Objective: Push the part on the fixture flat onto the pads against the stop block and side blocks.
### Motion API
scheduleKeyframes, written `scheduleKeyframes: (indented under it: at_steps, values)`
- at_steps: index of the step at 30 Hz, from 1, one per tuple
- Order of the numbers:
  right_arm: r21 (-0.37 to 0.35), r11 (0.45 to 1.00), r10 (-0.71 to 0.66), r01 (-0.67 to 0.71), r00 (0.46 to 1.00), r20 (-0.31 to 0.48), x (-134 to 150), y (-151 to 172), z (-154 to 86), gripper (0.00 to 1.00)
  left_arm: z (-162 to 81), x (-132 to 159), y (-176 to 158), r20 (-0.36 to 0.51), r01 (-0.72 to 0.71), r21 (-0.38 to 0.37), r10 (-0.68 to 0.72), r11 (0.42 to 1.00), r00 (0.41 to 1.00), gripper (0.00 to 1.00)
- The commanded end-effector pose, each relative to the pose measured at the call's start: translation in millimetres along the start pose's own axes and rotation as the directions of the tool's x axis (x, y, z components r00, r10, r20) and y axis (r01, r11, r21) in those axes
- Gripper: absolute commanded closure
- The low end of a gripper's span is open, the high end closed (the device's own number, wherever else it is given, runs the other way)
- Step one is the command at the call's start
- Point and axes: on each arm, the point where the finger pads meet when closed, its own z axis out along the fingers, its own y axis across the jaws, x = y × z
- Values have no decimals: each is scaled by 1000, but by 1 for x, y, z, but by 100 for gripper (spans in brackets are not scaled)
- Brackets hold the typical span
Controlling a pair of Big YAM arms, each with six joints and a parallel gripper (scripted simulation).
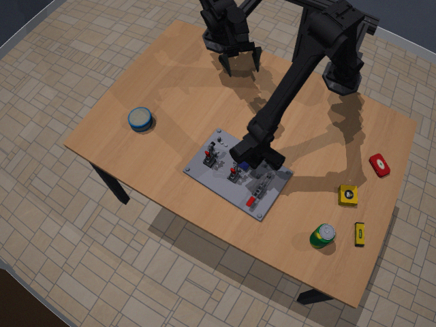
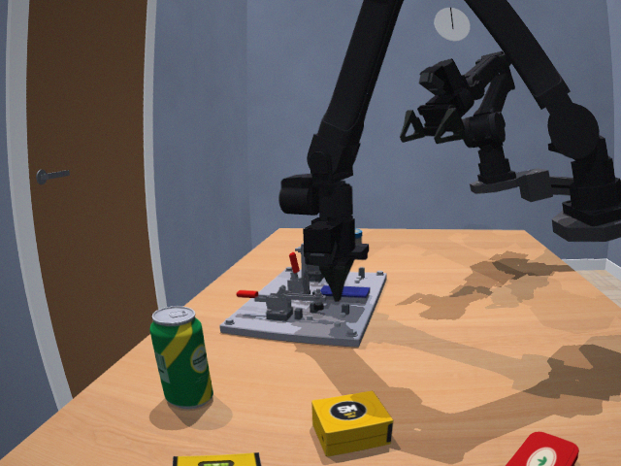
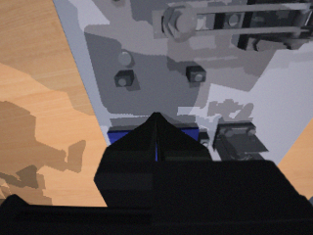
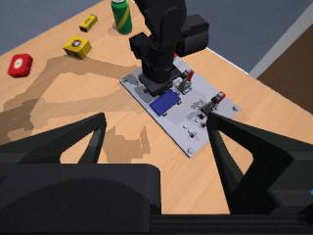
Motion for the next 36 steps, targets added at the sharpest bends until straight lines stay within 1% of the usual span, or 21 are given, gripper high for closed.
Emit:
scheduleKeyframes:
  at_steps: [1, 5, 7, 8, 10, 11, 14, 16, 24, 25, 26, 31, 33, 35, 36]
  values:
    - [2, 1000, 4, -4, 1000, 14, -7, -1, 0, 0, -8, 20, -10, -18, -5, 24, 5, 1000, 1000, 100]
    - [2, 1000, 4, -4, 1000, 14, -7, -1, 0, 0, -7, 23, -9, -17, -5, 22, 6, 1000, 1000, 100]
    - [2, 1000, 4, -4, 1000, 14, -7, -1, 0, 0, -11, 6, -6, -23, -21, 32, 22, 999, 1000, 100]
    - [2, 1000, 4, -4, 1000, 14, -7, -1, 0, 0, -9, -6, -4, -22, -17, 25, 18, 1000, 1000, 100]
    - [2, 1000, 4, -4, 1000, 14, -7, -1, 0, 0, -8, -15, -2, -26, -28, 21, 29, 999, 999, 100]
    - [2, 1000, 4, -4, 1000, 14, -7, -1, 0, 0, 0, -15, 4, -23, -30, 2, 30, 1000, 999, 100]
    - [2, 1000, 4, -4, 1000, 14, -7, -1, 0, 0, -2, -14, -1, -23, -30, 8, 30, 1000, 999, 100]
    - [2, 1000, 4, -4, 1000, 14, -7, -1, 0, 0, -2, -9, 0, -26, -42, 9, 42, 999, 999, 100]
    - [2, 1000, 4, -4, 1000, 14, -7, -1, 0, 0, -3, -9, 0, -23, -31, 5, 31, 1000, 999, 100]
    - [2, 1000, 4, -4, 1000, 14, -7, -1, 0, 0, -1, -10, 9, -22, -39, -10, 38, 999, 999, 100]
    - [2, 1000, 4, -4, 1000, 14, -7, -1, 0, 0, -10, -4, 9, -25, -44, -3, 44, 999, 999, 100]
    - [2, 1000, 4, -4, 1000, 14, -7, -1, 0, 0, -14, -5, 24, -20, -35, -25, 35, 999, 999, 100]
    - [2, 1000, 4, -4, 1000, 14, -7, -1, 0, 0, -17, -5, 24, -17, -35, -25, 35, 999, 999, 100]
    - [2, 1000, 4, -4, 1000, 14, -7, -1, 0, 0, -27, -4, 17, -19, -34, -12, 34, 999, 999, 100]
    - [2, 1000, 4, -4, 1000, 14, -7, -1, 0, 0, -30, -5, 19, -19, -35, -16, 34, 999, 999, 100]
